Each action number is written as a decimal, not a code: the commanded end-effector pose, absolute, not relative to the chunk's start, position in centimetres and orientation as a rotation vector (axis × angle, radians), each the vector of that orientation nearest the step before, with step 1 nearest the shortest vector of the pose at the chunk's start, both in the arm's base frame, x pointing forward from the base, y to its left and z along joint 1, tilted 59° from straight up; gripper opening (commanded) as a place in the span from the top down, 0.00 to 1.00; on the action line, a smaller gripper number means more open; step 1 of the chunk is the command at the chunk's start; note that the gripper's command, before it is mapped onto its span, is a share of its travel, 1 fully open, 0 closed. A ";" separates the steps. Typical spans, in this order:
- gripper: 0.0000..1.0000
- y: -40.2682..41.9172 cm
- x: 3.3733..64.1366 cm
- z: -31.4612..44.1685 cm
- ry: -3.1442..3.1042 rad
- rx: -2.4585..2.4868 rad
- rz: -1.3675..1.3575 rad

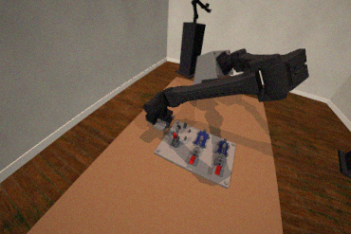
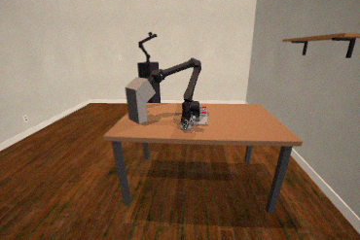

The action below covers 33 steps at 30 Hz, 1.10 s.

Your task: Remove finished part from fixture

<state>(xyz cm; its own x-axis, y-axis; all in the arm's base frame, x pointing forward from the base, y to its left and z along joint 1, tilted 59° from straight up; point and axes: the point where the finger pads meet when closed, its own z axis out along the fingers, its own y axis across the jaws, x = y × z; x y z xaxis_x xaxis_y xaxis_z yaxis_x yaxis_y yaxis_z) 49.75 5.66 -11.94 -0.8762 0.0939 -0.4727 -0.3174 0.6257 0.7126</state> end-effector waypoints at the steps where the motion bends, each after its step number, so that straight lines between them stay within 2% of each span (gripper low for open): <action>1: 0.15 5.2 50.3 -11.1 2.364 -0.184 1.154; 33: 0.15 3.9 49.9 -10.8 2.362 -0.163 1.151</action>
